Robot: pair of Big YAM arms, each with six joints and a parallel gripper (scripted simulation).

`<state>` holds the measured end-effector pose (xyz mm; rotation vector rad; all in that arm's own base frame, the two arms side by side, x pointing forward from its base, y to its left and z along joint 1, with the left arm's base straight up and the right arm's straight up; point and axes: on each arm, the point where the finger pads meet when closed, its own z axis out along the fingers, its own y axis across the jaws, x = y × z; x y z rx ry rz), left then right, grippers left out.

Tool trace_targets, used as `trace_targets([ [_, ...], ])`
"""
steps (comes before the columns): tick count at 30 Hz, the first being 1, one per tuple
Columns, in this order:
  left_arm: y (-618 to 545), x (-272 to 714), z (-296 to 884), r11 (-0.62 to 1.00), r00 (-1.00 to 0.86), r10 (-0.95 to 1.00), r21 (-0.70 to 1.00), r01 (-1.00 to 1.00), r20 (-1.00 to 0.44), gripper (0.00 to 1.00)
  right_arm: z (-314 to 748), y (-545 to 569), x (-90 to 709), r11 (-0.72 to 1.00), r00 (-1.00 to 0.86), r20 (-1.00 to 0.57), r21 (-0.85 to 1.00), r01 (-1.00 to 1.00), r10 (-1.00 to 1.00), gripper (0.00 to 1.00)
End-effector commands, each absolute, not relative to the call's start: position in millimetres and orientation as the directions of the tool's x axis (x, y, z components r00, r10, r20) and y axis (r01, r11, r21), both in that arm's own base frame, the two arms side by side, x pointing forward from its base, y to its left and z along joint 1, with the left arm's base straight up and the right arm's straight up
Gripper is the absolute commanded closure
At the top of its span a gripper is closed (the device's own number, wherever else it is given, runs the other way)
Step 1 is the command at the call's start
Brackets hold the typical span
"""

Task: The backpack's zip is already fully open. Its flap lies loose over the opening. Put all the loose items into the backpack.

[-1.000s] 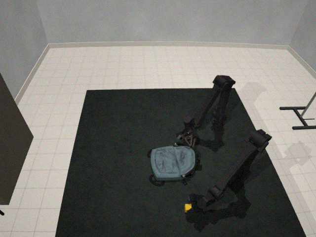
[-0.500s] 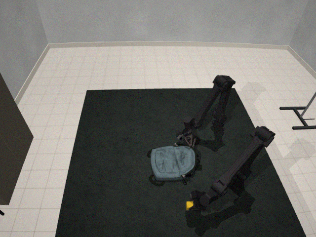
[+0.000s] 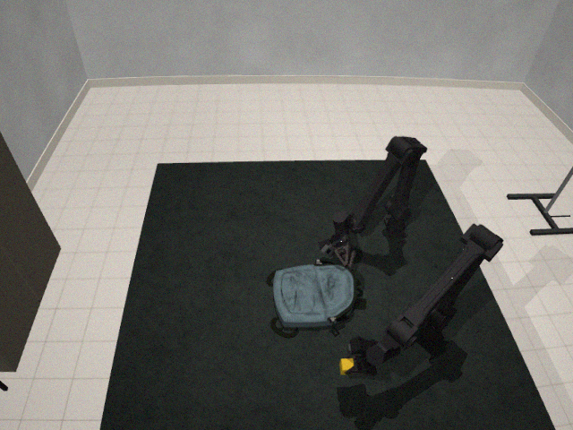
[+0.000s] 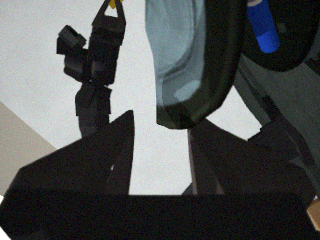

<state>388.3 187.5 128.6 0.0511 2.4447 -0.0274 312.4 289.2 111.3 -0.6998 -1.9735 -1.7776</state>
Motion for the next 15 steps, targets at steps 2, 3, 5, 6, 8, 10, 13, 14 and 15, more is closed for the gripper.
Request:
trace_targets([
  [2, 154.9, 381.9, 142.2, 0.998, -0.749, 0.055, 0.004, 0.07, -0.661, 0.66, 130.4, 297.7, 334.4, 0.049, -0.833, 0.546, 0.833, 0.551, 0.089, 0.68],
  [3, 145.6, 378.0, 141.9, 0.997, -0.749, 0.058, 0.004, 0.073, -0.66, 0.66, 130.4, 297.7, 334.4, 0.049, -0.833, 0.546, 0.833, 0.551, 0.089, 0.68],
  [5, 127.2, 370.1, 141.4, 0.997, -0.748, 0.062, 0.003, 0.08, -0.66, 0.66, 130.4, 297.7, 334.4, 0.049, -0.833, 0.546, 0.833, 0.551, 0.089, 0.68],
  [6, 118.0, 366.1, 141.1, 0.996, -0.748, 0.064, 0.002, 0.084, -0.66, 0.66, 130.4, 297.7, 334.4, 0.049, -0.833, 0.546, 0.833, 0.551, 0.089, 0.68],
  [8, 99.6, 358.2, 140.6, 0.996, -0.748, 0.069, 0.001, 0.091, -0.66, 0.66, 130.4, 297.7, 334.4, 0.049, -0.833, 0.546, 0.833, 0.551, 0.089, 0.68],
  [10, 81.1, 350.2, 140.2, 0.995, -0.748, 0.073, -0.001, 0.097, -0.66, 0.66, 130.4, 297.7, 334.4, 0.049, -0.833, 0.546, 0.833, 0.551, 0.089, 0.68],
  [13, 74.1, 352.5, 150.2, 0.995, -0.735, 0.079, 0.007, 0.101, -0.674, 0.66, 130.4, 297.7, 334.4, 0.049, -0.833, 0.546, 0.833, 0.551, 0.089, 0.68],
  [14, 62.7, 342.3, 139.8, 0.995, -0.747, 0.077, -0.002, 0.104, -0.66, 0.66, 130.4, 297.7, 334.4, 0.049, -0.833, 0.546, 0.833, 0.551, 0.089, 0.68],
  [15, 53.4, 338.3, 139.7, 0.994, -0.747, 0.079, -0.003, 0.108, -0.66, 0.66, 130.4, 297.7, 334.4, 0.049, -0.833, 0.546, 0.833, 0.551, 0.089, 0.68],
])
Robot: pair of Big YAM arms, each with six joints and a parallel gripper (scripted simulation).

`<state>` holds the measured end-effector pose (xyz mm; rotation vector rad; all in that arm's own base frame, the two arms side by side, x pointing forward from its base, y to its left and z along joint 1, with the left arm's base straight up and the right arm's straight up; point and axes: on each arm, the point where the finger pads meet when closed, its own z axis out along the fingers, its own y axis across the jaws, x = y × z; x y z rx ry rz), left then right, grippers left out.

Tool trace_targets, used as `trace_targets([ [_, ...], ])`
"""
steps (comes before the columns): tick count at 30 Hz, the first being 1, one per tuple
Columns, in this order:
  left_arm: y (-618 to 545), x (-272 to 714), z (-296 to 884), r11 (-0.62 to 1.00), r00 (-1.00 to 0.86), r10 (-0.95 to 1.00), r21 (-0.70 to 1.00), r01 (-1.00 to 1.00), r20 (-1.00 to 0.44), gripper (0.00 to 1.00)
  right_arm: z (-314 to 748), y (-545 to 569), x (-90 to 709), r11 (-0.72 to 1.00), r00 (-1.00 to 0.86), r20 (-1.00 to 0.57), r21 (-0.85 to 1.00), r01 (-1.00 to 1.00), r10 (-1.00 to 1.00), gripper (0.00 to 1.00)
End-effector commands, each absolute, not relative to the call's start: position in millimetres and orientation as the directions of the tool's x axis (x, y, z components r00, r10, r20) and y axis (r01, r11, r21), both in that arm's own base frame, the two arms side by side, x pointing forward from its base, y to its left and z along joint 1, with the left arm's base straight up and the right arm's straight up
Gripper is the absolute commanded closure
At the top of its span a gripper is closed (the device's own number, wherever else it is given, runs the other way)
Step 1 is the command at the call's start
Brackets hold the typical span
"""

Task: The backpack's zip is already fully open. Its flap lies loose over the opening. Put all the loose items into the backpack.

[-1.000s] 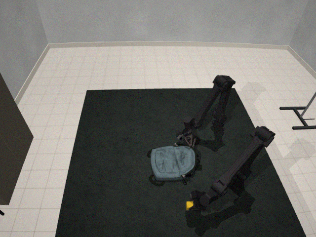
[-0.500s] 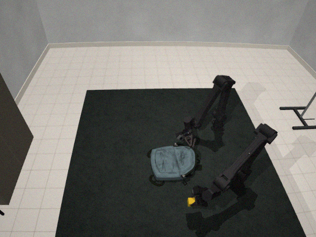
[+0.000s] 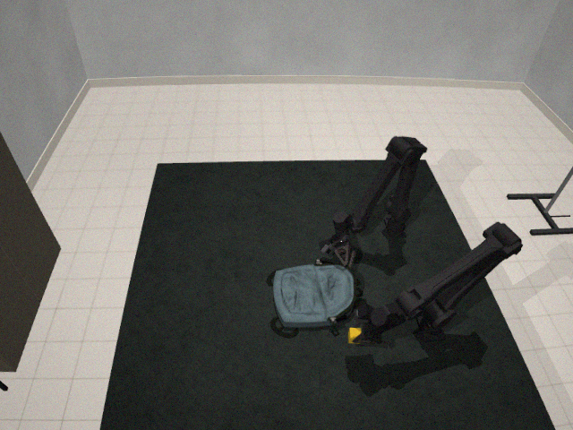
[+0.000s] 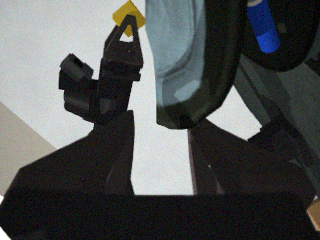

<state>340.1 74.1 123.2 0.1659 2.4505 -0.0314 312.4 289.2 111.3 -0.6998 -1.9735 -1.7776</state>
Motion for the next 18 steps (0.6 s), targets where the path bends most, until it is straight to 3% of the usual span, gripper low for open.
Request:
trace_targets([
  [1, 44.2, 334.3, 139.5, 0.994, -0.747, 0.081, -0.003, 0.111, -0.66, 0.66, 130.4, 297.7, 334.4, 0.049, -0.833, 0.546, 0.833, 0.551, 0.089, 0.68],
  [18, -100.1, 290.4, 169.8, 0.986, -0.709, 0.107, -0.016, 0.165, -0.697, 0.66, 130.4, 297.6, 334.4, 0.049, -0.833, 0.546, 0.833, 0.551, 0.089, 0.68],
])
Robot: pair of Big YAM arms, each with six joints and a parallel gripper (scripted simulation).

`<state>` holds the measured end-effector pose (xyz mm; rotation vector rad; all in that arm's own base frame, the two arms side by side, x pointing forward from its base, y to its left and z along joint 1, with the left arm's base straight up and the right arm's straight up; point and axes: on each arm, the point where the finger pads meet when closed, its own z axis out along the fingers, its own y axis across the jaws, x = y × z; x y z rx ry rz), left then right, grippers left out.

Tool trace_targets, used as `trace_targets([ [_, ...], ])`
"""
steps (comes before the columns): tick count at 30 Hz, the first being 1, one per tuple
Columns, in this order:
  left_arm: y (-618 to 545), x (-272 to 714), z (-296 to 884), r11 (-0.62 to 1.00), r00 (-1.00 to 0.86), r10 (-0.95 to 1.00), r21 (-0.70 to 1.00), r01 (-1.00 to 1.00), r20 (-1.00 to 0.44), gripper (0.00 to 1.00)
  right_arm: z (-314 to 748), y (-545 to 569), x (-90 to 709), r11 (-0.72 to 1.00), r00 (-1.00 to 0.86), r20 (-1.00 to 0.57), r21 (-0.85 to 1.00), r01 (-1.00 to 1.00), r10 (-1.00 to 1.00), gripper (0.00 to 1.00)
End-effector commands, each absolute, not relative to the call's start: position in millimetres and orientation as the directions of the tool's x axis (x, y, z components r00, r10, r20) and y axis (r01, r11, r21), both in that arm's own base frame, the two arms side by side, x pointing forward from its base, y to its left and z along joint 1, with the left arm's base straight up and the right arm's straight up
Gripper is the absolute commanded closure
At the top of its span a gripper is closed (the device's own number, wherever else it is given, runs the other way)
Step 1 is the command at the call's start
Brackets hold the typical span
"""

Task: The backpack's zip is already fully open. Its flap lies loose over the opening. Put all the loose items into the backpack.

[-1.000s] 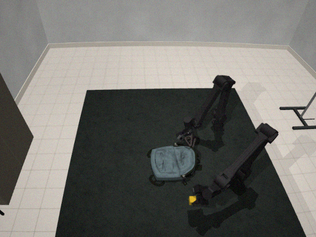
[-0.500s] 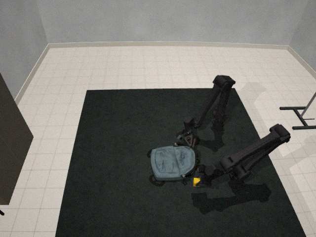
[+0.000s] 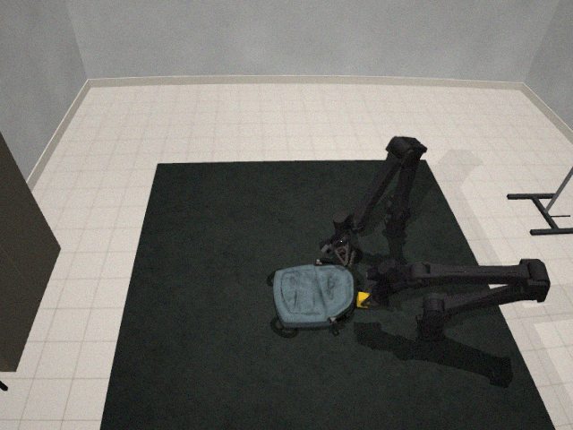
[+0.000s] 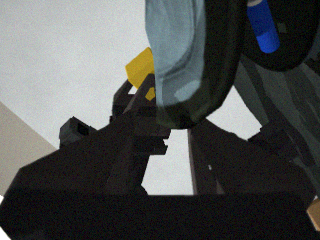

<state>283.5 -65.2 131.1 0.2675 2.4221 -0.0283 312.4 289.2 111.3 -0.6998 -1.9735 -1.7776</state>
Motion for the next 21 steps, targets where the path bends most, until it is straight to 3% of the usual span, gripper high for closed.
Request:
trace_targets([
  [1, -93.2, 274.8, 130.3, 0.988, -0.756, 0.116, -0.005, 0.156, -0.645, 0.66, 130.4, 297.6, 334.4, 0.049, -0.833, 0.546, 0.833, 0.551, 0.089, 0.68],
  [21, -105.3, 298.2, 126.8, 0.986, -0.699, 0.102, -0.021, 0.166, -0.708, 0.66, 130.4, 297.6, 334.4, 0.049, -0.833, 0.546, 0.833, 0.551, 0.089, 0.68],
])
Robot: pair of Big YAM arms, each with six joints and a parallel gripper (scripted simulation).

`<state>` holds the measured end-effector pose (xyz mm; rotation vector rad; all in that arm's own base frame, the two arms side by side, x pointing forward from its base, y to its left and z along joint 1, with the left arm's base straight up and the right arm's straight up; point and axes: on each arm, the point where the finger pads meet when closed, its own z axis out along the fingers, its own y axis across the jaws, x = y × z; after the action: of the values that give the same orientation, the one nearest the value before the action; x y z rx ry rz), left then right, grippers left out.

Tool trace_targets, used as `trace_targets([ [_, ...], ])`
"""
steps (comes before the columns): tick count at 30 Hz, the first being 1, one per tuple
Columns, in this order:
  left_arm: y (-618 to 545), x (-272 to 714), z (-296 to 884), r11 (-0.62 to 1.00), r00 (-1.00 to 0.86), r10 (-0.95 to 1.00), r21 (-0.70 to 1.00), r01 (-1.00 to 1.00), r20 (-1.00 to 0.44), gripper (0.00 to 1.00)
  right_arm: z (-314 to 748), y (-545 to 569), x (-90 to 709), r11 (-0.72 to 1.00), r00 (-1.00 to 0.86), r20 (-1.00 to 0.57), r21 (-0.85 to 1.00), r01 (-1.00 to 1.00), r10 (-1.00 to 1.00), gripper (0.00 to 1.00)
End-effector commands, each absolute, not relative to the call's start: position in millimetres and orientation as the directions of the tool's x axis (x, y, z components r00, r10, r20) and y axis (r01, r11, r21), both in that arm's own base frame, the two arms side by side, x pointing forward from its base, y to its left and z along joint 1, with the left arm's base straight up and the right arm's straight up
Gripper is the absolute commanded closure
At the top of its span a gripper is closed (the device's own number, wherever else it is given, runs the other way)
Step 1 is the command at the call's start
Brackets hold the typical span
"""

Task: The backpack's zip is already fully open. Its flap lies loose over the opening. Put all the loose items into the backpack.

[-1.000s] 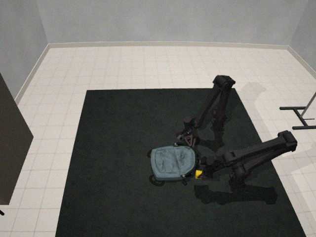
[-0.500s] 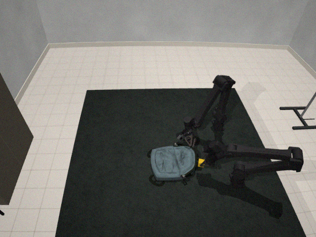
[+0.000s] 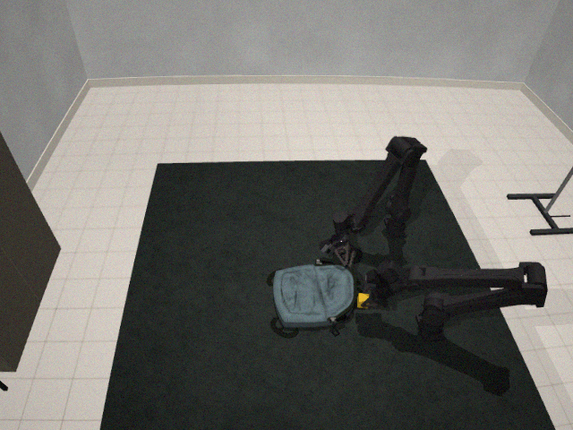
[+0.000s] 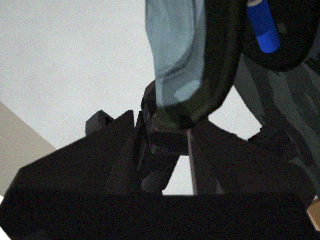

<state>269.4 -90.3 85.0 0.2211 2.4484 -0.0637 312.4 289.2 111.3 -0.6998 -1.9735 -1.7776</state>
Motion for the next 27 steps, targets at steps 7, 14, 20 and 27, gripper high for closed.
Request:
trace_targets([
  [7, -108.9, 299.9, 125.7, 0.986, -0.7, 0.102, -0.022, 0.166, -0.707, 0.66, 130.4, 297.6, 334.4, 0.049, -0.833, 0.546, 0.833, 0.551, 0.089, 0.68],
  [14, -109.1, 300.3, 125.5, 0.986, -0.7, 0.101, -0.022, 0.165, -0.707, 0.66, 130.4, 297.6, 334.4, 0.049, -0.833, 0.546, 0.833, 0.551, 0.089, 0.68],
  [20, -105.1, 309.9, 125.5, 0.989, -0.703, 0.087, -0.026, 0.148, -0.706, 0.66, 130.4, 297.6, 334.4, 0.049, -0.833, 0.546, 0.833, 0.551, 0.089, 0.68],
  [27, -107.4, 327.2, 124.3, 0.987, -0.701, 0.104, -0.012, 0.159, -0.706, 0.66, 130.4, 297.6, 334.4, 0.049, -0.833, 0.546, 0.833, 0.551, 0.089, 0.68],
])
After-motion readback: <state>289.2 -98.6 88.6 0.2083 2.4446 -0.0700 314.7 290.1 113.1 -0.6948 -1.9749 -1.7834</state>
